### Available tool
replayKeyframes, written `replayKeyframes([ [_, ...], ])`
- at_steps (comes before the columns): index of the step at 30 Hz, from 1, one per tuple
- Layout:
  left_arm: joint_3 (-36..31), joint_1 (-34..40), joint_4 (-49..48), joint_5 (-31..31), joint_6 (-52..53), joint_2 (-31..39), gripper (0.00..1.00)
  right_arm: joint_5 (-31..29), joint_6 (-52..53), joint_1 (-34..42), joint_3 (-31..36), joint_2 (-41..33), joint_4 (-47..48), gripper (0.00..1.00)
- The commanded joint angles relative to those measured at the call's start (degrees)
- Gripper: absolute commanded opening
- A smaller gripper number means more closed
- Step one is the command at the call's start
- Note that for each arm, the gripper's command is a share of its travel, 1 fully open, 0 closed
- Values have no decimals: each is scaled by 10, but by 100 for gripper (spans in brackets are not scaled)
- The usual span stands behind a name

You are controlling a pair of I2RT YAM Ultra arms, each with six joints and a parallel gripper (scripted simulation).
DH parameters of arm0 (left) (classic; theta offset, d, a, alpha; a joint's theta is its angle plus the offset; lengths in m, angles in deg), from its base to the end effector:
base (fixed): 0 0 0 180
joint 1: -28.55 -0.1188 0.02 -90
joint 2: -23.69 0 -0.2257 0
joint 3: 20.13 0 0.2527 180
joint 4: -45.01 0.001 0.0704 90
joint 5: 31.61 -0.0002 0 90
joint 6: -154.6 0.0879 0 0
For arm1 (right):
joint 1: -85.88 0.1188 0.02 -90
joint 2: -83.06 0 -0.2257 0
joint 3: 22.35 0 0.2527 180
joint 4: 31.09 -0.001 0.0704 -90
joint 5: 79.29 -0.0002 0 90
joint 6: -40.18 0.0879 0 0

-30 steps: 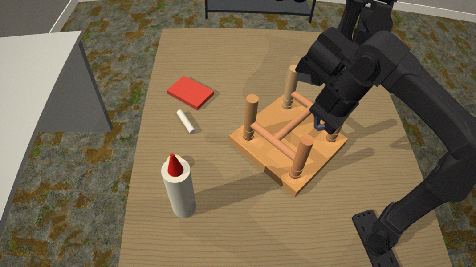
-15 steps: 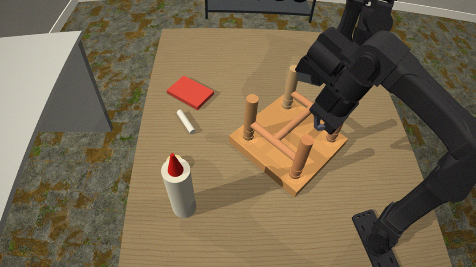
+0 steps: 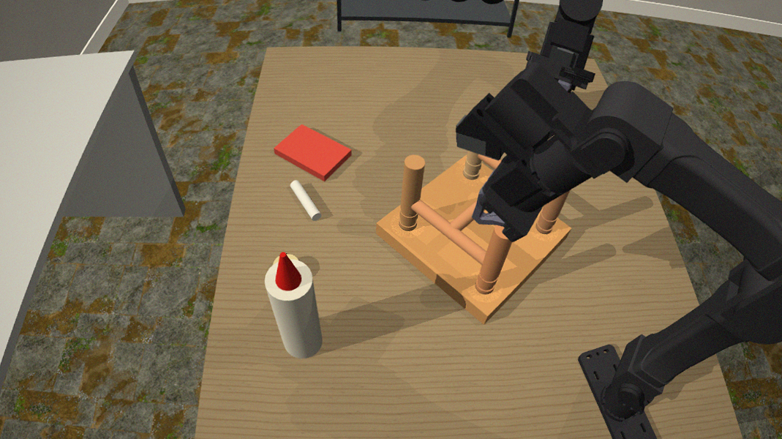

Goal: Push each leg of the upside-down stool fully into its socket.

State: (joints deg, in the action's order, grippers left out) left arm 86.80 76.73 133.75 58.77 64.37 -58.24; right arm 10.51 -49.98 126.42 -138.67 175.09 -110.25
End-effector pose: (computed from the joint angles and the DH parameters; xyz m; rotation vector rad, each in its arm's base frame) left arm 0.1927 -0.2130 0.3070 1.0992 2.4769 -0.2510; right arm 0.2650 0.2275 0.3187 -0.8859 2.3926 0.2746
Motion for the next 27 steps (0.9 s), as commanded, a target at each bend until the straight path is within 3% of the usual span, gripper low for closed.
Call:
replayKeyframes([
  [1, -20, -24, -92, -3, 3, 25, 0, 3, 2, -21, 28, -30, 86, 0],
  [15, -169, -247, -420, -1, 5, 135, 0, 2, 2, -209, 222, -184, 377, 0],
  [17, -169, -247, -420, -1, 5, 135, 0, 2, 2, -209, 222, -184, 377, 0],
  [27, -281, -397, -653, -1, 6, 206, 0, 1, 3, -336, 361, -287, 583, 0],
])
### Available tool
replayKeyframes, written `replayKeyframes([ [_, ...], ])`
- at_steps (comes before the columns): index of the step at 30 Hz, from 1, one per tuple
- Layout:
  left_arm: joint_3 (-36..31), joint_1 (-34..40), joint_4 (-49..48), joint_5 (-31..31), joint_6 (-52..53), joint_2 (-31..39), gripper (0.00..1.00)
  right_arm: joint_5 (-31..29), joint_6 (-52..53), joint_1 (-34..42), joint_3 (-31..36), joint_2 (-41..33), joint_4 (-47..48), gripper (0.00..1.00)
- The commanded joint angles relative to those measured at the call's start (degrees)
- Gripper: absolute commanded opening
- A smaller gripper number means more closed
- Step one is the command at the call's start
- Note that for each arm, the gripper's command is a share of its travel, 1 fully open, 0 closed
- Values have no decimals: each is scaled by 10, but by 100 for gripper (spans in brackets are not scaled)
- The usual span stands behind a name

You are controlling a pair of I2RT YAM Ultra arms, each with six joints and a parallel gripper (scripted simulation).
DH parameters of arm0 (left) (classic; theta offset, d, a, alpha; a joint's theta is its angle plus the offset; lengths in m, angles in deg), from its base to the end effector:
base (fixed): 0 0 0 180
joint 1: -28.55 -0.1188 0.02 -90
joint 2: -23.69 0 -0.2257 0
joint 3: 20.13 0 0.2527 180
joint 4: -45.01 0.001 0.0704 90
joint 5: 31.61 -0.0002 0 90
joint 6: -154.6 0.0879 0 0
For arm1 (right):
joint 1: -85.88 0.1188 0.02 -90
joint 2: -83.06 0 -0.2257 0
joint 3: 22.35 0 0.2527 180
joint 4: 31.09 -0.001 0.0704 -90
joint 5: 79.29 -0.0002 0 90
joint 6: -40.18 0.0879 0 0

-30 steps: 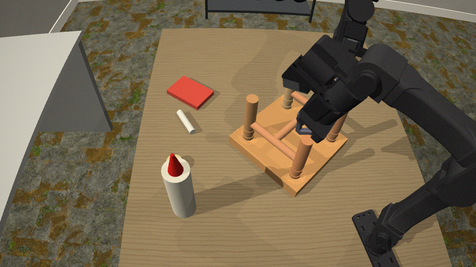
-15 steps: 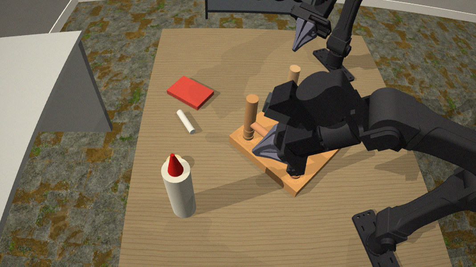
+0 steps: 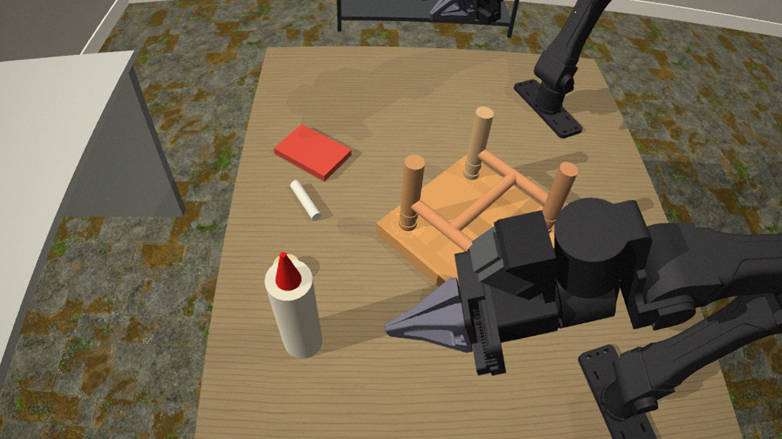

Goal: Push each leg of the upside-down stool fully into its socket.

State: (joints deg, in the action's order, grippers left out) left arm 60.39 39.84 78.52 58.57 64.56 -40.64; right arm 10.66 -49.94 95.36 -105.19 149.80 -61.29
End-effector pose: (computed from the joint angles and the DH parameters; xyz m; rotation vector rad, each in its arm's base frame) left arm 0.3101 -0.0606 0.3454 0.1816 1.8664 -0.1332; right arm 0.3225 0.0548 0.3575 -0.1515 1.8121 0.1149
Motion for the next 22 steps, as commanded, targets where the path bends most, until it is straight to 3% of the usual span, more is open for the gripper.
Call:
replayKeyframes([
  [1, -27, -41, -121, 0, 4, 35, 0, 0, 3, -37, 39, -42, 111, 0],
  [12, -73, -116, -220, -8, 0, 53, 0, 5, 6, -100, 101, -78, 196, 0],
  [22, -51, -118, -207, 1, -2, 56, 0, -3, 5, -99, 69, -79, 174, 0],
])
